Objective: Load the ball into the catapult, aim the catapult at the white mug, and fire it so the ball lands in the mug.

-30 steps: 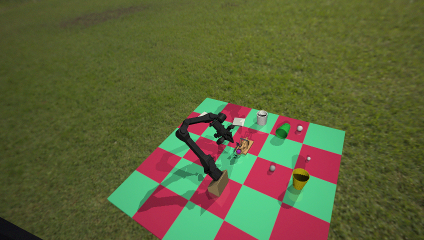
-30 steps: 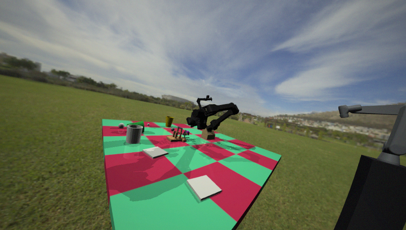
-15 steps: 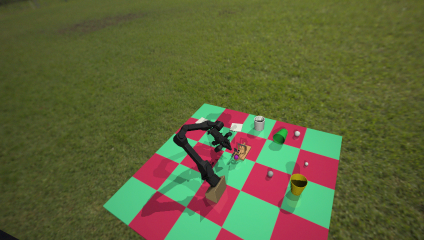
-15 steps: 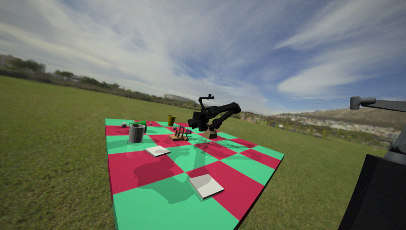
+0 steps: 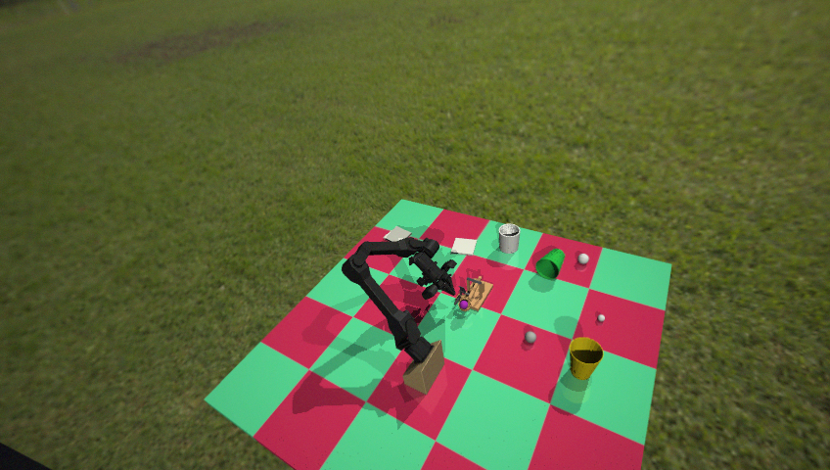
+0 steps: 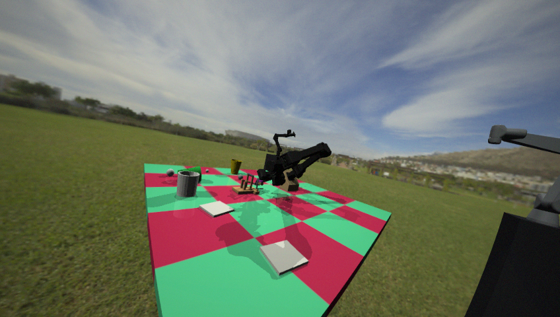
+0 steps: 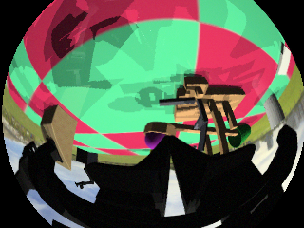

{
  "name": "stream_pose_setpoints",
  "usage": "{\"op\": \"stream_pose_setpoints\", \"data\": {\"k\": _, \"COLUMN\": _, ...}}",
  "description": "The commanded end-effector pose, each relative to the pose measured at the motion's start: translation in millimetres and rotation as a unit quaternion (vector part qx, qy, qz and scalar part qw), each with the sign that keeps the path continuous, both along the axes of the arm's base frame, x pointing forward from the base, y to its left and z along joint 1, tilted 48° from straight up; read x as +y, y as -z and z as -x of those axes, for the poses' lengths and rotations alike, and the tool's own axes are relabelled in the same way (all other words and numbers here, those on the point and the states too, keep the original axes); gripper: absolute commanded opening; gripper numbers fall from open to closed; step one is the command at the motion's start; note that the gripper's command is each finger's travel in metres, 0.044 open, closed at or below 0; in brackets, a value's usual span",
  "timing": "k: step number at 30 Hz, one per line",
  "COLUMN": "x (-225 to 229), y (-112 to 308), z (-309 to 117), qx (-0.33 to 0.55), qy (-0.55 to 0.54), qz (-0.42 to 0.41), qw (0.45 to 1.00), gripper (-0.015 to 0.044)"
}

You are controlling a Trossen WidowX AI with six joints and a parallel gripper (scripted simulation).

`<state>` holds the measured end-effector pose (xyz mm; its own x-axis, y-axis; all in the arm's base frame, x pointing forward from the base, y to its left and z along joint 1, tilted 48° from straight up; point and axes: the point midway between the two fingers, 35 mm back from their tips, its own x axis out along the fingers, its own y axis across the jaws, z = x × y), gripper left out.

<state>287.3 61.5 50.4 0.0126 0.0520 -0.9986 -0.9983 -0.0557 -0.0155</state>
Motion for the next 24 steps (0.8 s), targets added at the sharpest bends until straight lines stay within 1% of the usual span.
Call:
{"op": "stream_pose_setpoints", "data": {"k": 1, "x": 4, "y": 7, "z": 1, "qx": 0.005, "qy": 0.001, "qz": 0.002, "qw": 1.0, "gripper": 0.0}}
{"op": "stream_pose_setpoints", "data": {"k": 24, "x": 32, "y": 32, "z": 7, "qx": 0.005, "qy": 0.001, "qz": 0.001, "qw": 1.0, "gripper": 0.0}}
